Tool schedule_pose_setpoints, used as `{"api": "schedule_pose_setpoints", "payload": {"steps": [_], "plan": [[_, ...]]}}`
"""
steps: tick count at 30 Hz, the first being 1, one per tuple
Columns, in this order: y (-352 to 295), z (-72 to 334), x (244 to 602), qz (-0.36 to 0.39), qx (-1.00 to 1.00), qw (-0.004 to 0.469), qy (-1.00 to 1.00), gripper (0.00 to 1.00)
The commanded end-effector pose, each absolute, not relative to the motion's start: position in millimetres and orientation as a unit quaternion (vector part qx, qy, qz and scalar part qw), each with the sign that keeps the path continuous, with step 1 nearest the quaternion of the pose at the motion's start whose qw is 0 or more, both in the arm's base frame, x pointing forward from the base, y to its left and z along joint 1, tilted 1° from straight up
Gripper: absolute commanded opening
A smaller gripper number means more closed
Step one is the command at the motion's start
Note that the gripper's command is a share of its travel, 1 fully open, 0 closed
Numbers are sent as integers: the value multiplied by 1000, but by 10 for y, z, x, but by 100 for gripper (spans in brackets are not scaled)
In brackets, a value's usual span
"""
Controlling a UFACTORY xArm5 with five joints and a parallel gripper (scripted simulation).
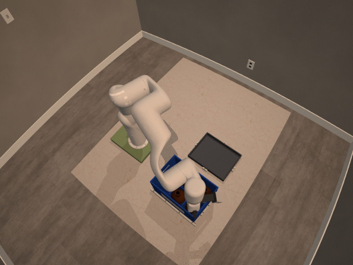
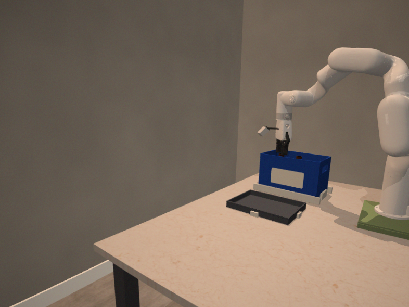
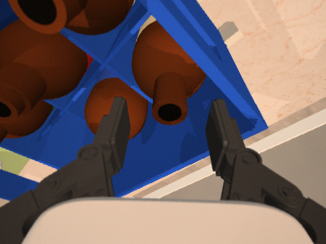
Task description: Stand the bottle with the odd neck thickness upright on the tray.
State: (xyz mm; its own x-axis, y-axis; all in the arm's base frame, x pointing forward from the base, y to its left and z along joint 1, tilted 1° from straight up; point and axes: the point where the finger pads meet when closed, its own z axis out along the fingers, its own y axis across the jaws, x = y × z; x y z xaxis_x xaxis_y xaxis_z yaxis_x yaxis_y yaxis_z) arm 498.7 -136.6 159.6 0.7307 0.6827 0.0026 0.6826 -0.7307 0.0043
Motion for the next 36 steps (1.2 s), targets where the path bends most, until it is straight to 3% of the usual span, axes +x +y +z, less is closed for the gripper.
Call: {"api": "schedule_pose_setpoints", "payload": {"steps": [1, 36], "plan": [[-1368, 1556, 4997, 4, 930, 3, 367, 65], [-1367, 1391, 4999, 4, 930, 3, 367, 65]]}}
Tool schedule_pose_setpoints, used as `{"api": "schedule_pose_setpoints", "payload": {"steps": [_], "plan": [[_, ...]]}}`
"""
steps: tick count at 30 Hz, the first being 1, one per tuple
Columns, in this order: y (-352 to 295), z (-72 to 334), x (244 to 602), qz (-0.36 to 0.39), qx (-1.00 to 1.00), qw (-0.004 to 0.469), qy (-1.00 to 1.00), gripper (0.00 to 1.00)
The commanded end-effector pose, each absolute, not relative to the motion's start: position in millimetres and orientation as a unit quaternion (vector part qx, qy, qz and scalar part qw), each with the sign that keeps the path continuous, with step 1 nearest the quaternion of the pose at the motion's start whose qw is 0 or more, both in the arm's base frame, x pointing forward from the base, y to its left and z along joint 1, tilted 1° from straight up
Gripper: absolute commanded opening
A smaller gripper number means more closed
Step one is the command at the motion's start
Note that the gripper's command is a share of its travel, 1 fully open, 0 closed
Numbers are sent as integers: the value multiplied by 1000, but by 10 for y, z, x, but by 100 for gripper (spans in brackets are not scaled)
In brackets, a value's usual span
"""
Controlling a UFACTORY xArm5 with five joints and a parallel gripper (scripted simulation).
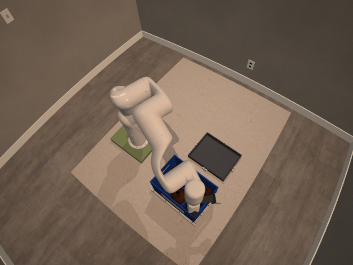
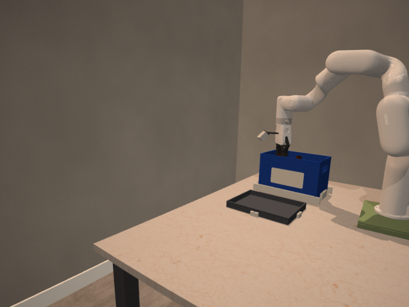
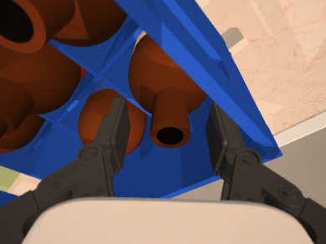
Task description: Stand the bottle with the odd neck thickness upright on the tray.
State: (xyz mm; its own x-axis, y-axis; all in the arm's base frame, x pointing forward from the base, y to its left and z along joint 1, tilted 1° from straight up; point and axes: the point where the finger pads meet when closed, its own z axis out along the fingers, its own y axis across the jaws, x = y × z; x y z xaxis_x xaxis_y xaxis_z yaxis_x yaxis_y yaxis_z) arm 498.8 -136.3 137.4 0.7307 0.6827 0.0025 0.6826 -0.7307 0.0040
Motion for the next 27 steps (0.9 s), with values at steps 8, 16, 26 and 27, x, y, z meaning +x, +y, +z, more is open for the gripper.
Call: {"api": "schedule_pose_setpoints", "payload": {"steps": [8, 16, 26, 27], "plan": [[-1367, 1391, 4999, 4, 930, 3, 367, 0], [-1367, 1391, 4999, 4, 930, 3, 367, 0], [-1367, 1391, 4999, 4, 930, 3, 367, 0], [-1367, 1391, 4999, 4, 930, 3, 367, 0]]}}
